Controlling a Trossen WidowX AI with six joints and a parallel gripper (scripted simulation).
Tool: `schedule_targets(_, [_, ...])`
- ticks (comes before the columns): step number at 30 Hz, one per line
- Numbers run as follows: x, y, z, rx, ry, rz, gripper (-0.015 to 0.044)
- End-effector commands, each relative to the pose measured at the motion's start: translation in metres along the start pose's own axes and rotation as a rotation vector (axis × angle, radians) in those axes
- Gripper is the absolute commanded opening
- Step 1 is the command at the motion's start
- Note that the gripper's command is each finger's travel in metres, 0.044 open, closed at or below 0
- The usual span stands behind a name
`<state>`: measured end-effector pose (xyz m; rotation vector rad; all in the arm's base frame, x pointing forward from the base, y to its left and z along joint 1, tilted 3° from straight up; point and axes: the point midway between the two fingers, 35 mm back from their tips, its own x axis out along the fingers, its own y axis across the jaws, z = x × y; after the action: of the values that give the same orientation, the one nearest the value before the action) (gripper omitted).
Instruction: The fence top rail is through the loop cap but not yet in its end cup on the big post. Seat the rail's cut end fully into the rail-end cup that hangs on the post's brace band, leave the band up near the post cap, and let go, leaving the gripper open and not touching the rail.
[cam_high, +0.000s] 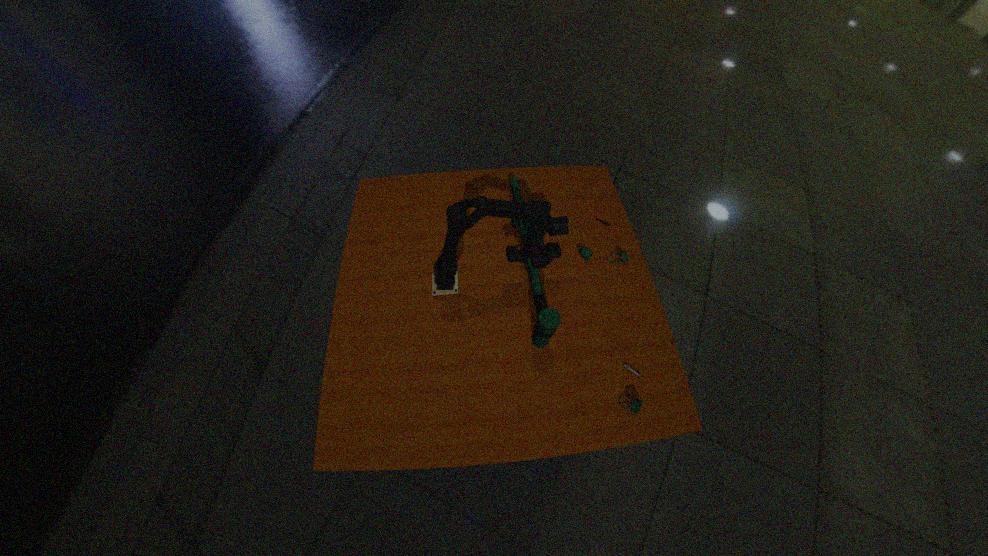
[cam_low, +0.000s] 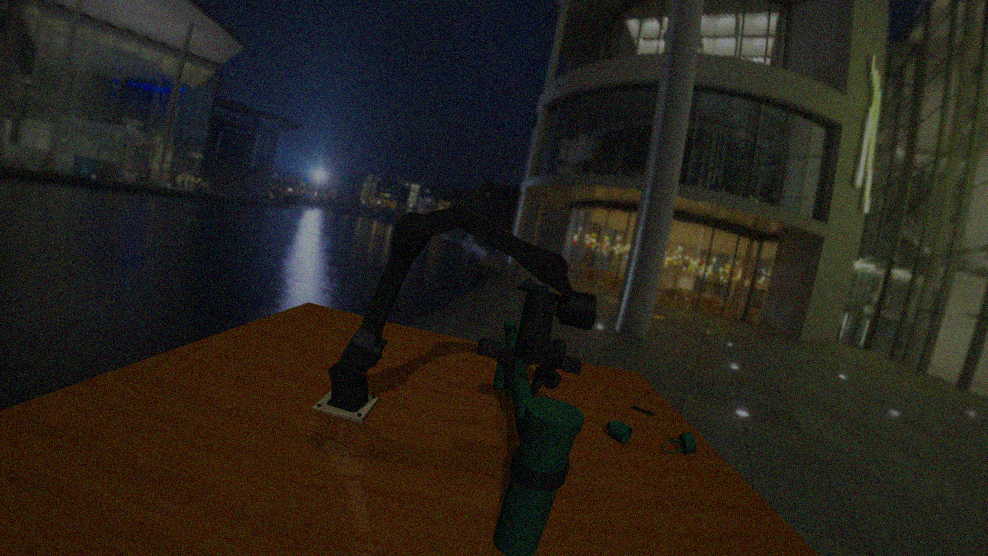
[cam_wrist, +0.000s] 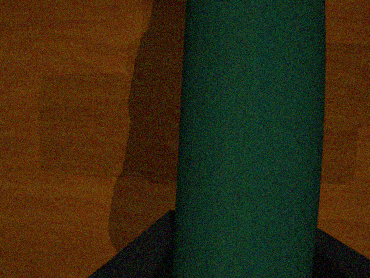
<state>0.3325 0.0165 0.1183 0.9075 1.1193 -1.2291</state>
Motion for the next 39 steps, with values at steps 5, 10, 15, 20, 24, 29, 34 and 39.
schedule_targets(5, [-0.007, 0.001, 0.003, 0.005, -0.008, 0.022, 0.0])
schedule_targets(10, [0.0, 0.0, 0.0, 0.0, 0.0, 0.0, 0.0])
schedule_targets(15, [0.0, 0.0, 0.0, 0.0, 0.0, 0.0, 0.0])
schedule_targets(20, [-0.002, 0.0, 0.001, 0.0, 0.0, 0.0, 0.0])
schedule_targets(24, [-0.005, 0.001, 0.002, 0.0, 0.0, 0.0, 0.0])
schedule_targets(29, [-0.008, 0.002, 0.003, 0.0, 0.0, 0.0, 0.0])
schedule_targets(34, [-0.011, 0.004, 0.005, 0.0, 0.0, 0.0, 0.0])
schedule_targets(39, [-0.012, 0.005, 0.006, 0.0, 0.0, 0.0, 0.0])
